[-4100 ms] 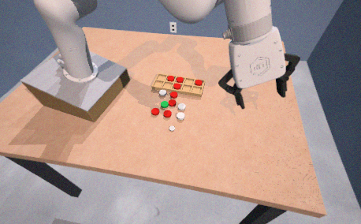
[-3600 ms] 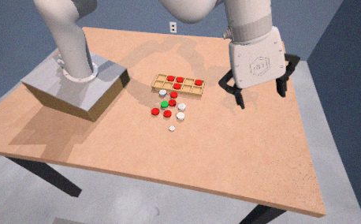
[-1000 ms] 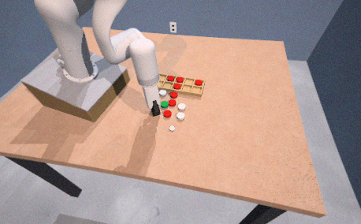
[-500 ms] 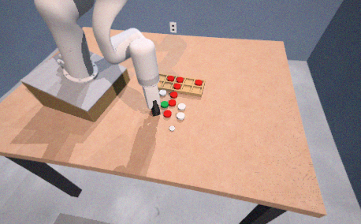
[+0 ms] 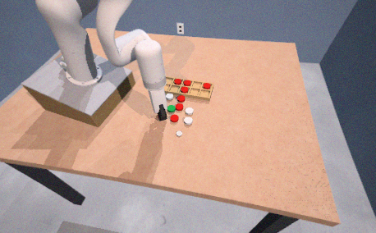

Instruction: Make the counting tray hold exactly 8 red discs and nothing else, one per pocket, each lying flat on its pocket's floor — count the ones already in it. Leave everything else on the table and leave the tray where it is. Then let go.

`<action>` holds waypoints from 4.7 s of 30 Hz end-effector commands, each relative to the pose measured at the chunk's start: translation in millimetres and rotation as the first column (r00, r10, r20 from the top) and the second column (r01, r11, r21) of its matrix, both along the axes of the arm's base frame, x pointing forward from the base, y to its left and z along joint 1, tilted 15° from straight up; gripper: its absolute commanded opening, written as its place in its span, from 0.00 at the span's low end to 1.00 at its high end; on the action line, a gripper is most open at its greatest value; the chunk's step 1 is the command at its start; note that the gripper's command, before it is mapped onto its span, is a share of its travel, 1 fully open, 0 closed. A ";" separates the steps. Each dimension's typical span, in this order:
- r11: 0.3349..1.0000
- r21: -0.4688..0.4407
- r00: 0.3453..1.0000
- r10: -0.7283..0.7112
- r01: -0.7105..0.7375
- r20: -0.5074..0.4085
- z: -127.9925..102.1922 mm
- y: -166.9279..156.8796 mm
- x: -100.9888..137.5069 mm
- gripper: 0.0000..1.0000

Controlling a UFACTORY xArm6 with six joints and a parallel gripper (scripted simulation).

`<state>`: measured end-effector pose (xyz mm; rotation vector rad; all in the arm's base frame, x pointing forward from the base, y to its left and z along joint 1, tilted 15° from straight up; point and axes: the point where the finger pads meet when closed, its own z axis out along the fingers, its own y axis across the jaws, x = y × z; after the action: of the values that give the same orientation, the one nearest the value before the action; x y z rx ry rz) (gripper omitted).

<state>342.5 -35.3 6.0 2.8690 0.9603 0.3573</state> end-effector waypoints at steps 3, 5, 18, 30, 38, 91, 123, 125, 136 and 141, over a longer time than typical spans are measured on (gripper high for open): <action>1.000 0.000 1.000 0.000 0.000 0.001 0.6 0.0 0.6 0.00; 1.000 0.003 1.000 0.001 -0.001 0.002 2.2 0.4 0.6 0.00; 1.000 0.008 1.000 0.003 -0.003 0.004 42.0 0.6 -10.4 0.00; 1.000 0.002 1.000 0.001 -0.001 0.003 90.5 0.4 -23.9 0.00; 1.000 0.005 1.000 0.004 -0.004 -0.002 104.1 21.7 0.2 0.00; 1.000 0.002 1.000 0.001 -0.001 0.002 45.6 162.2 122.3 0.00; 1.000 0.002 1.000 0.001 -0.001 0.002 45.6 162.2 122.3 0.47; 1.000 0.002 1.000 0.001 -0.001 0.002 45.6 162.2 122.3 0.47; 1.000 0.001 1.000 0.000 0.000 0.002 91.4 162.8 110.8 0.47; 1.000 0.001 1.000 0.000 0.000 0.002 139.3 163.6 98.4 0.47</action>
<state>444.9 128.0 126.9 2.8678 0.9611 0.3550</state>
